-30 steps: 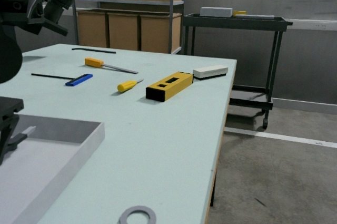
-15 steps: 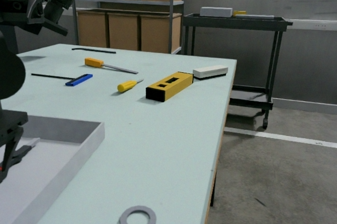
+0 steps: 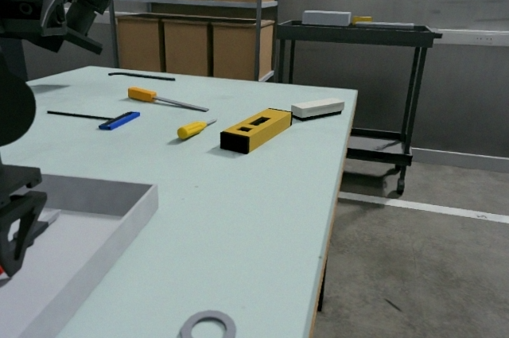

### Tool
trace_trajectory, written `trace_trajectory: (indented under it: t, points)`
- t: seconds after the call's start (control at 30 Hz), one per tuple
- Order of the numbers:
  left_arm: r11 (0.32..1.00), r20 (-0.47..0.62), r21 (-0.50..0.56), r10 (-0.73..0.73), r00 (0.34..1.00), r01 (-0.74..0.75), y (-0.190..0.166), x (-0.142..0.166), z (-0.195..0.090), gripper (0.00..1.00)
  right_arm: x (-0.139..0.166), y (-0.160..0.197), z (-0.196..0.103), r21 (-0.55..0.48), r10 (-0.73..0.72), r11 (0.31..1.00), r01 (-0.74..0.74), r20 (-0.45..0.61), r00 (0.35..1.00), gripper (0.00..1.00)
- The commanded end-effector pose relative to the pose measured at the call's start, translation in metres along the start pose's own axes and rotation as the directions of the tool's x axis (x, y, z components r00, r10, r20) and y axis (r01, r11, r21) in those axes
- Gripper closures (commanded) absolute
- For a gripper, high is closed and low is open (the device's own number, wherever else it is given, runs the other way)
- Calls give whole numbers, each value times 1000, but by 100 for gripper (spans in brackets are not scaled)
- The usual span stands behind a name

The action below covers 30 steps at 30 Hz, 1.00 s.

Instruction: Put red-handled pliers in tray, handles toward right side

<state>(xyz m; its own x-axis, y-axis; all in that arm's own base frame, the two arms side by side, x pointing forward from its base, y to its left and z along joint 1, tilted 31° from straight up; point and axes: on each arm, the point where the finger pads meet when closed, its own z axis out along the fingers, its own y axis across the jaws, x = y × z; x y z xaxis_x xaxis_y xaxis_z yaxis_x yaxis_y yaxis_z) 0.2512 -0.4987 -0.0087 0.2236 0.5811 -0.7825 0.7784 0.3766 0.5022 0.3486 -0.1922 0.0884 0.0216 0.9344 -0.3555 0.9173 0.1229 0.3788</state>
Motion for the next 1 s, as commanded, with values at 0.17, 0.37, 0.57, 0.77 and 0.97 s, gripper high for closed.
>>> trace_trajectory:
  t: [0.17,0.37,0.57,0.77,0.97]
  points:
    - [999,93,-31,-21,995,24,5,-33,1,35,-9,4,-20,-52,-5,999,7,36,999,38]
    - [999,93,-31,-21,995,24,5,-33,1,35,-6,3,-35,-43,-7,999,9,33,999,38]
    - [999,93,-31,-21,995,24,5,-33,1,35,-7,17,-48,-51,2,999,0,36,999,35]
    - [999,93,-31,-21,995,24,5,-33,1,35,-4,12,-93,-35,1,999,0,25,1000,35]
    - [999,93,-31,-21,995,24,5,-33,1,35,1,3,-80,-1,-6,1000,6,0,1000,35]
